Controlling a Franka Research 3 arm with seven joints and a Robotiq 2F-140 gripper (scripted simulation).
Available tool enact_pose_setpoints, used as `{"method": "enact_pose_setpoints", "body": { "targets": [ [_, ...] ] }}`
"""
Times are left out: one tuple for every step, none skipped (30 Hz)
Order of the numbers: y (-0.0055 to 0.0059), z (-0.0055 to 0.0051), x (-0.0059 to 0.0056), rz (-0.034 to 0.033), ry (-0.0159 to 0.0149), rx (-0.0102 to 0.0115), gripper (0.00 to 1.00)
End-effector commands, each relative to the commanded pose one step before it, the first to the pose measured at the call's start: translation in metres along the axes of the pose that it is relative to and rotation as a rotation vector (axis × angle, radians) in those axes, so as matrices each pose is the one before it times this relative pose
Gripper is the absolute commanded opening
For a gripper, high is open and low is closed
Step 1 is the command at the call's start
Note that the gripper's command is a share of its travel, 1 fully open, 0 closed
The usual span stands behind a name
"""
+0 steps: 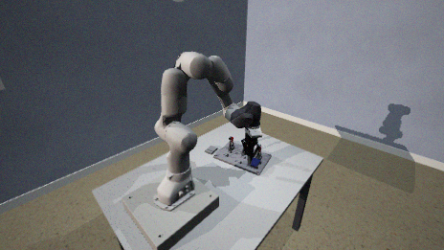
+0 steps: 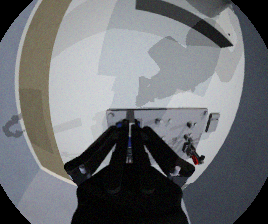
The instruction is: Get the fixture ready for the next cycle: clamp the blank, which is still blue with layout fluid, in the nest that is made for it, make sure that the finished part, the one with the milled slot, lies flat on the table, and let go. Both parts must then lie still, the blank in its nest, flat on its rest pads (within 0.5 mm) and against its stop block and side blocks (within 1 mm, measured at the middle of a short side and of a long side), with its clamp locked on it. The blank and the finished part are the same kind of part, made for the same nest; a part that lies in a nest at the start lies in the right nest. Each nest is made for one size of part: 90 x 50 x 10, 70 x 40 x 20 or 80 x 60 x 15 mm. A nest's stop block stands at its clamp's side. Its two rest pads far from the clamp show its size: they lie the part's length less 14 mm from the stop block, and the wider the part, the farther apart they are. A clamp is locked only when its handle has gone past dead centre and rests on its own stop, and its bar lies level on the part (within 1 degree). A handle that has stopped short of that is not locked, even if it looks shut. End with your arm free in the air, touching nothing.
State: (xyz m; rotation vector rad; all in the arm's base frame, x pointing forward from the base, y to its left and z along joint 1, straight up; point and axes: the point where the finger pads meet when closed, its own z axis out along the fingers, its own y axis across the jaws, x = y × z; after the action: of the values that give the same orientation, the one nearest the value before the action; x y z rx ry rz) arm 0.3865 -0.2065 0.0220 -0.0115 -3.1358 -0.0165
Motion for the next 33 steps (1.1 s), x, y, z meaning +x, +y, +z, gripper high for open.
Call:
{"method": "enact_pose_setpoints", "body": {
  "targets": [
    [-0.00378,-0.00107,0.00164,-0.05294,-0.00577,0.00571,0.00],
    [-0.00021,0.00000,0.00030,0.00000,0.00000,0.00000,0.00],
    [-0.00003,0.00000,0.00005,0.00000,0.00000,0.00000,0.00],
    [0.00000,0.00006,0.00000,0.00000,0.00000,0.00000,0.00],
    [0.00000,0.00036,0.00000,0.00000,0.00000,0.00000,0.00],
    [0.00000,0.00086,0.00000,0.00000,0.00000,0.00000,0.00],
    [0.00000,0.00147,0.00000,0.00000,0.00000,0.00000,0.00],
    [0.00000,0.00211,0.00000,0.00000,0.00000,0.00000,0.00],
    [0.00000,0.00268,0.00000,0.00000,0.00000,0.00000,0.00],
    [0.00000,0.00314,0.00000,0.00000,0.00000,0.00000,0.00],
    [0.00000,0.00347,0.00000,0.00000,0.00000,0.00000,0.00],
    [0.00000,0.00362,0.00000,0.00000,0.00000,0.00000,0.00],
    [0.00000,0.00360,0.00000,0.00000,0.00000,0.00000,0.00],
    [0.00000,0.00340,0.00000,0.00000,0.00000,0.00000,0.00],
    [0.00000,0.00000,0.00000,0.00000,0.00000,0.00000,0.00],
    [0.00000,0.00000,0.00000,0.00000,0.00000,0.00000,0.00],
    [0.00000,0.00305,0.00000,0.00000,0.00000,0.00000,0.00],
    [0.00000,0.00257,0.00001,0.00000,0.00000,0.00000,0.00],
    [0.00000,0.00200,-0.00001,0.00000,0.00000,0.00000,0.00],
    [0.00000,0.00140,0.00000,0.00000,0.00000,0.00000,0.00],
    [0.00000,0.00082,0.00000,0.00000,0.00000,0.00000,0.00],
    [0.00000,0.00034,0.00000,0.00000,0.00000,0.00000,0.00],
    [0.00000,0.00005,0.00000,0.00000,0.00000,0.00000,0.00],
    [0.00000,0.00000,0.00000,0.00000,0.00000,0.00000,0.00],
    [0.00000,0.00000,0.00000,0.00000,0.00000,0.00000,0.00],
    [0.00000,0.00000,0.00000,0.00000,0.00000,0.00000,0.00],
    [0.00000,0.00000,0.00000,0.00000,0.00000,0.00000,0.00],
    [0.00000,0.00000,0.00000,0.00000,0.00000,0.00000,0.00],
    [0.00000,0.00000,0.00000,0.00000,0.00000,0.00000,0.00],
    [0.00000,0.00000,0.00000,0.00000,0.00000,0.00000,0.00],
    [0.00000,0.00000,0.00000,0.00000,0.00000,0.00000,0.00],
    [0.00000,0.00000,0.00000,0.00000,0.00000,0.00000,0.00],
    [0.00000,0.00000,0.00000,0.00000,0.00000,0.00000,0.00]
  ]
}}
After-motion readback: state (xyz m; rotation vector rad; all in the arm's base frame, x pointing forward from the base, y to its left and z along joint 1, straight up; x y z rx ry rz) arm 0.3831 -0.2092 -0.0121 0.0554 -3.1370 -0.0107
